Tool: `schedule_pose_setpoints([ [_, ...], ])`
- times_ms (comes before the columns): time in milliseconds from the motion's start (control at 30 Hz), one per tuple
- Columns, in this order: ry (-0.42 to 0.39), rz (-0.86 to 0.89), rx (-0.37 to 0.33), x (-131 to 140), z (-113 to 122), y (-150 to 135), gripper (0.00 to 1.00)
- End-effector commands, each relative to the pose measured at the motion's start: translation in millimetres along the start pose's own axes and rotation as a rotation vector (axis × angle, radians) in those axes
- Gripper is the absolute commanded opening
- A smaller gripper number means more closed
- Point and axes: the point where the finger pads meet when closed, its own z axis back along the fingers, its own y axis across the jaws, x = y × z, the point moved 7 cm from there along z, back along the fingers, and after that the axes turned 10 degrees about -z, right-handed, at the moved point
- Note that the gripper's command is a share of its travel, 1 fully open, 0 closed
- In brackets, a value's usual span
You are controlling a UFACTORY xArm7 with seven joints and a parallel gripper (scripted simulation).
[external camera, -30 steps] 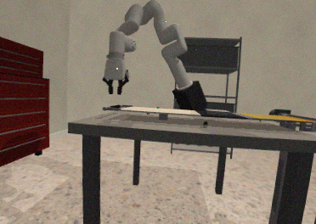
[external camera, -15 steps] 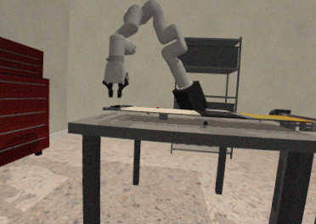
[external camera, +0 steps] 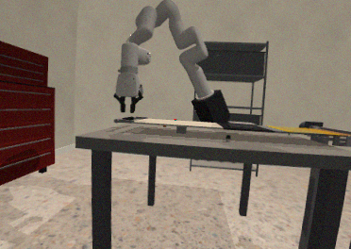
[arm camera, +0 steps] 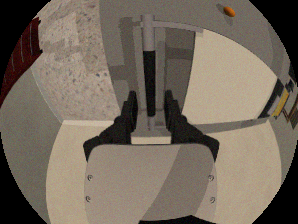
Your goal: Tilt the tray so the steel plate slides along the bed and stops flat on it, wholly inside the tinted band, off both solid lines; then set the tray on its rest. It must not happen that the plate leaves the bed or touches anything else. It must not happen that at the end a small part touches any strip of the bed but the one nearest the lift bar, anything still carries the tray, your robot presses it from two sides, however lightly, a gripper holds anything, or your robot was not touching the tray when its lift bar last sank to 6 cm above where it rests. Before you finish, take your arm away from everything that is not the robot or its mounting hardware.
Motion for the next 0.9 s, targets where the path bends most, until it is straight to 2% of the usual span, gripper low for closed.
schedule_pose_setpoints([
  [0,-0.003,0.000,-0.001,1.0,-3.4,-0.3,0.40],
  [867,-0.003,0.000,-0.001,1.0,-10.2,-0.2,0.40],
])
